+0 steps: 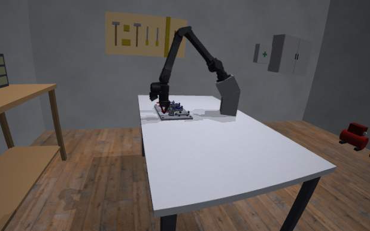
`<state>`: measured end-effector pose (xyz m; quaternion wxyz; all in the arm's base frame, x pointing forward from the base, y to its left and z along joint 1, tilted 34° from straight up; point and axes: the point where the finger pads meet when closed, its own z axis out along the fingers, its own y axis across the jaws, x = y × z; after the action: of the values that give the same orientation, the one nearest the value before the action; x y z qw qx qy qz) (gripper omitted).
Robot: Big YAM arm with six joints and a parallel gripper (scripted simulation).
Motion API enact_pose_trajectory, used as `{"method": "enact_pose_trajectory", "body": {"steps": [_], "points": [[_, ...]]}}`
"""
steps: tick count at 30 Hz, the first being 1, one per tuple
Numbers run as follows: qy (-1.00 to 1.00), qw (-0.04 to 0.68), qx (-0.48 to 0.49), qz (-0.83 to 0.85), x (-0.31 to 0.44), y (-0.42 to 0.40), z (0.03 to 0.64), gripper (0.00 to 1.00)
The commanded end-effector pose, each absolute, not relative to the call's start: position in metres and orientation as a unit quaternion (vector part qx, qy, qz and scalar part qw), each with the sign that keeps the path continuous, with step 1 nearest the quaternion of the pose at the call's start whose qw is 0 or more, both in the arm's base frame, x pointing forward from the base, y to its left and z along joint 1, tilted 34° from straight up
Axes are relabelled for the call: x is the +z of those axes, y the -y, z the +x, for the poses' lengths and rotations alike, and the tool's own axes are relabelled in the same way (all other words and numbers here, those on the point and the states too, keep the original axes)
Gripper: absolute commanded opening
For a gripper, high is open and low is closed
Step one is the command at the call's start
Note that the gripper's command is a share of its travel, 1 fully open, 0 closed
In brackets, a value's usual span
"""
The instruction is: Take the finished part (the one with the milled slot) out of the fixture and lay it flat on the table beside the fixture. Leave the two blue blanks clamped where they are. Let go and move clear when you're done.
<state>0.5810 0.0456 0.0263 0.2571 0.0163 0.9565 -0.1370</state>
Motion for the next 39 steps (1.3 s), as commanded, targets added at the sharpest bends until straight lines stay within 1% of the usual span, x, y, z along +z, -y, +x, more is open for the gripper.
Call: {"method": "enact_pose_trajectory", "body": {"steps": [1,39], "points": [[-0.956,0.261,-0.135,0.016,0.037,-0.054,0.574,0.0],[-0.956,0.261,-0.135,0.015,0.045,-0.059,0.555,0.0]]}}
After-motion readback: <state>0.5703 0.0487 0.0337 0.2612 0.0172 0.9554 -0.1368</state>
